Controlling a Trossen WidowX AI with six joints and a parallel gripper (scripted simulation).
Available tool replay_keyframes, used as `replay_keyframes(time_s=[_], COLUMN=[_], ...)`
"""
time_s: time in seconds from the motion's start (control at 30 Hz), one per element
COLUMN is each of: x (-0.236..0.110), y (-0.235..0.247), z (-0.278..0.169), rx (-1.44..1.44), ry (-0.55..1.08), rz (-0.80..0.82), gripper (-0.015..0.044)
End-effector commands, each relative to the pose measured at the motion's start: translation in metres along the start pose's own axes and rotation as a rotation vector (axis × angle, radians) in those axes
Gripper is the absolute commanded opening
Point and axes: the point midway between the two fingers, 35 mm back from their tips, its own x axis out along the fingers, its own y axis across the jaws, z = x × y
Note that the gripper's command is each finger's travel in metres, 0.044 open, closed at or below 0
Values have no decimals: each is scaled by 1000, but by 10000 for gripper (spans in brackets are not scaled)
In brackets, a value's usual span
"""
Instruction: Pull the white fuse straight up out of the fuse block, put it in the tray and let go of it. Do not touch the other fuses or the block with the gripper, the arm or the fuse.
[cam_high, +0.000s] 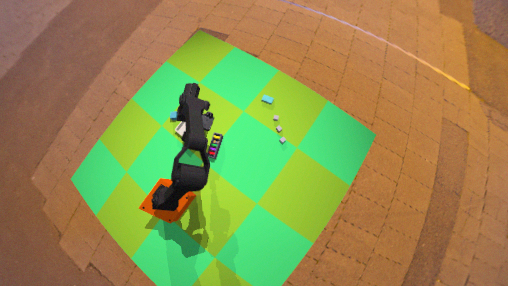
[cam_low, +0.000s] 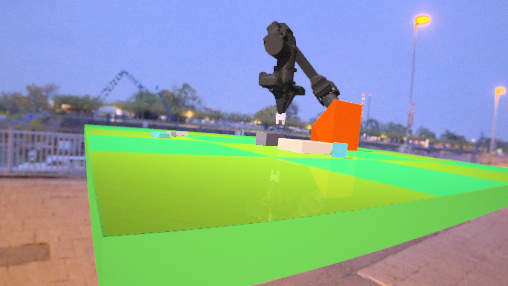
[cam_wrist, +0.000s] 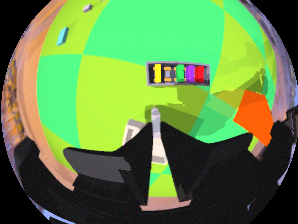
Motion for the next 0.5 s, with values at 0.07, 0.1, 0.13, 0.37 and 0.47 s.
replay_keyframes(time_s=[0.07, 0.1, 0.13, 0.37, 0.47], x=[2, 2, 2, 5, 6], y=[9, 10, 11, 16, 16], z=[-37, -43, -49, -92, -106], rx=[-3, -2, -2, 0, 1], ry=[5, 5, 5, 1, -2], rz=[-8, -8, -8, -11, -12], gripper=[0, 0, 0, 0, 0])
